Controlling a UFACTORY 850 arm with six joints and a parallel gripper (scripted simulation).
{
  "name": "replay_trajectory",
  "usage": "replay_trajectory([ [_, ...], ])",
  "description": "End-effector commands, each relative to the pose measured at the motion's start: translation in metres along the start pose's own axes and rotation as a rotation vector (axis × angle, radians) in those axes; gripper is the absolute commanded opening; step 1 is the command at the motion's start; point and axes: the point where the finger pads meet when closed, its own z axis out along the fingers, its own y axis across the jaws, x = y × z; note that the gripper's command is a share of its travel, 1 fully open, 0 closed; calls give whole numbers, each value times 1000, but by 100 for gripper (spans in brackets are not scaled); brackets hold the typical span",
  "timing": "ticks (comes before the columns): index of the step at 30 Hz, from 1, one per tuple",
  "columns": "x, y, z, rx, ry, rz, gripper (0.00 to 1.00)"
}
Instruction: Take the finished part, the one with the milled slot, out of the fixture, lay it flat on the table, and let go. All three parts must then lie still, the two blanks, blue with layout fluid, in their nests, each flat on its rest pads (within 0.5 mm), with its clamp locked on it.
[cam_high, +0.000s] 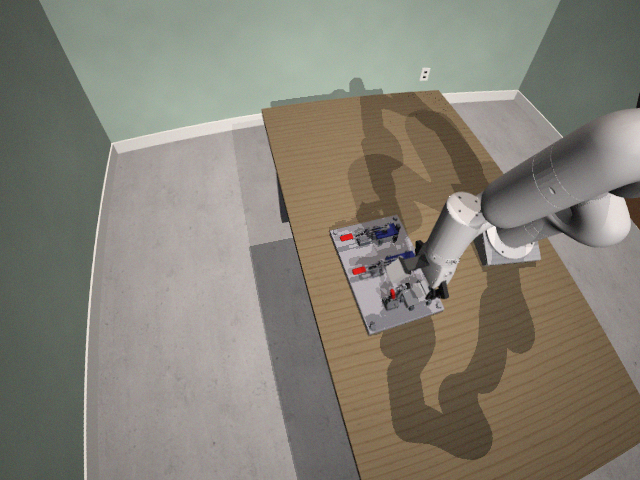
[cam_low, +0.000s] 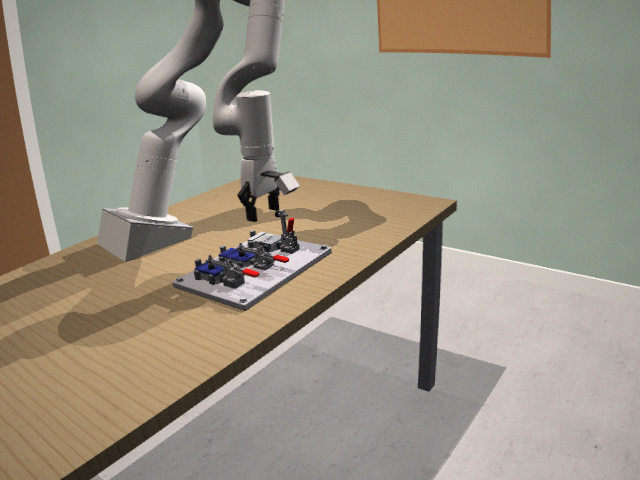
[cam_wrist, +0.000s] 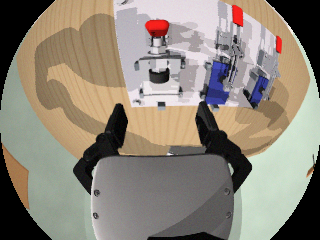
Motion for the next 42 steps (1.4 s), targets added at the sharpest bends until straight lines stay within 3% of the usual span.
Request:
replay_trajectory([
  [1,1,0,13,2,5,-1,100],
  [15,1,0,34,2,5,-1,100],
  [42,1,0,35,2,5,-1,100],
])
